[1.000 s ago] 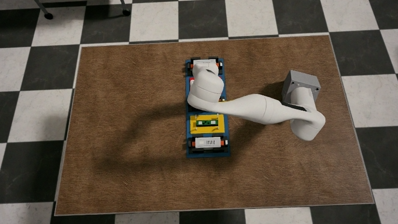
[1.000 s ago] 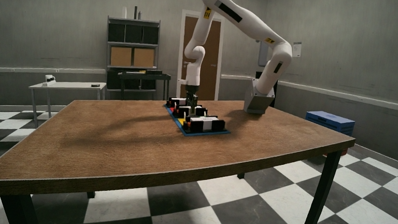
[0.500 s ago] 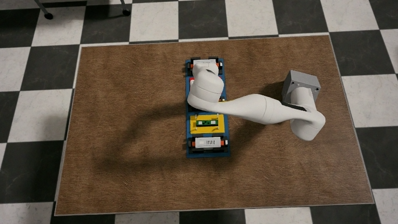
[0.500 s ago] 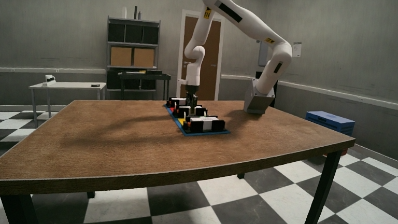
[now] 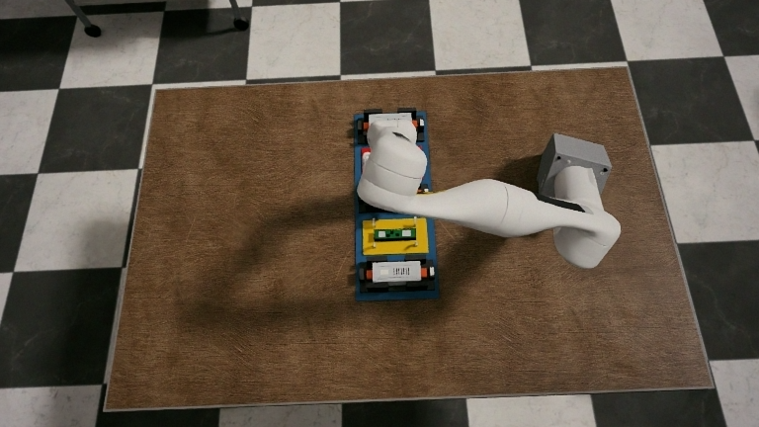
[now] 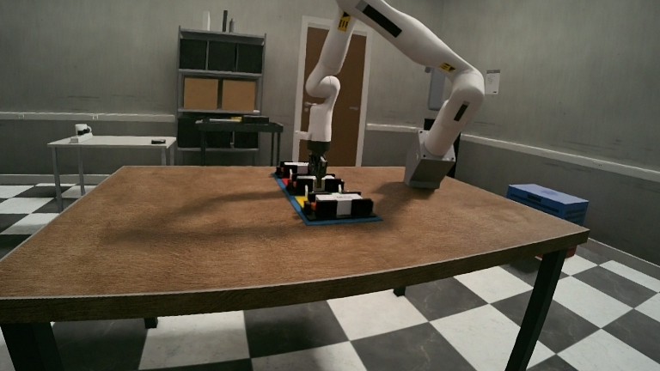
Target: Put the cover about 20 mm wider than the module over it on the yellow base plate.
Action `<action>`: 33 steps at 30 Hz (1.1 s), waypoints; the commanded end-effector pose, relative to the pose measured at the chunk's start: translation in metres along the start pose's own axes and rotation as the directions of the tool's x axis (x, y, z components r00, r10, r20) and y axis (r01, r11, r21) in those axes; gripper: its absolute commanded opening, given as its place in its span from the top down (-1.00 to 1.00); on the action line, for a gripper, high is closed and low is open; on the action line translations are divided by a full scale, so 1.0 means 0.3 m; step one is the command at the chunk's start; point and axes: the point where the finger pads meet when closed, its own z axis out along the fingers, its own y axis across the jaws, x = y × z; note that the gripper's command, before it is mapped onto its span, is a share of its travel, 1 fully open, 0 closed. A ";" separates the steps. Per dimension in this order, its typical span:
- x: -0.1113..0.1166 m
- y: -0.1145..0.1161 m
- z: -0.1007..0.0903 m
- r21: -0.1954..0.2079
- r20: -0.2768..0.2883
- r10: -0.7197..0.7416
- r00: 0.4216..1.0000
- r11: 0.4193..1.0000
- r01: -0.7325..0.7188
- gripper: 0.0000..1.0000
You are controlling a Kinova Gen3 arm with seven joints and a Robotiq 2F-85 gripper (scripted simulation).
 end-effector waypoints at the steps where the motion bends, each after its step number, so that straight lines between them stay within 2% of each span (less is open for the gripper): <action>1: 0.001 0.001 -0.002 -0.001 -0.001 0.000 1.000 1.000 0.000 1.00; 28: 0.001 0.001 -0.002 -0.001 -0.001 0.000 1.000 1.000 0.000 1.00; 33: 0.001 0.001 -0.052 -0.001 -0.001 0.000 1.000 1.000 0.000 1.00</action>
